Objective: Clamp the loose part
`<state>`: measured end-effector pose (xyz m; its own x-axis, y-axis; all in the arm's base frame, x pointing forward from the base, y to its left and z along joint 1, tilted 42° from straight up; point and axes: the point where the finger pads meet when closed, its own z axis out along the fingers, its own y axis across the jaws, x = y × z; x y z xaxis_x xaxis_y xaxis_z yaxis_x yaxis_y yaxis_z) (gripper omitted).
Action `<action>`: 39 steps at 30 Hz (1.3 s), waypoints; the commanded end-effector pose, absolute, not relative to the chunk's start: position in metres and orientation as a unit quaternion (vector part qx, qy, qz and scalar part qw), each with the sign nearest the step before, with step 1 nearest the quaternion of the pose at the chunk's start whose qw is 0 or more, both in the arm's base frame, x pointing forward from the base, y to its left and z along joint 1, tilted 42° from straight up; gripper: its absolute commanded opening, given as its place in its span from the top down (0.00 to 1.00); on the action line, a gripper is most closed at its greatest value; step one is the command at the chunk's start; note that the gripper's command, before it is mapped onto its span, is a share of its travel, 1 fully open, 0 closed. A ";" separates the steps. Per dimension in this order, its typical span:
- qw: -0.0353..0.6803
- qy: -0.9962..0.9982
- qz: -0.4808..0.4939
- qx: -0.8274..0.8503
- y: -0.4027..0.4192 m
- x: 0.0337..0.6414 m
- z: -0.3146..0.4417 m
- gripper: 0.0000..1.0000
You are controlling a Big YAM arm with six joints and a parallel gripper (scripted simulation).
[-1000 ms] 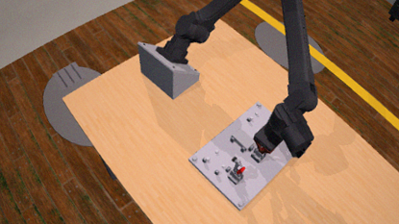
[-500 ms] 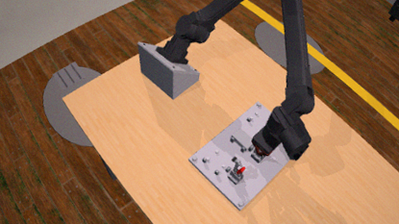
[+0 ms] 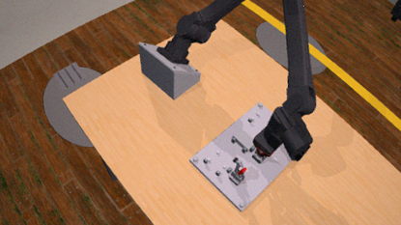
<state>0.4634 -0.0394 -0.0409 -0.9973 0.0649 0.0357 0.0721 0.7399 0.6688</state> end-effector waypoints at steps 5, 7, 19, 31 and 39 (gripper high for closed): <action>0.000 -0.933 -0.359 -0.038 -0.038 0.465 -0.040 0.55; 0.000 -0.933 -0.359 -0.038 -0.038 0.465 -0.040 0.55; -0.003 -0.933 -0.358 -0.037 -0.039 0.470 -0.036 0.55; -0.007 -0.934 -0.356 -0.034 -0.042 0.479 -0.029 0.55; -0.008 -0.934 -0.356 -0.034 -0.042 0.480 -0.029 0.55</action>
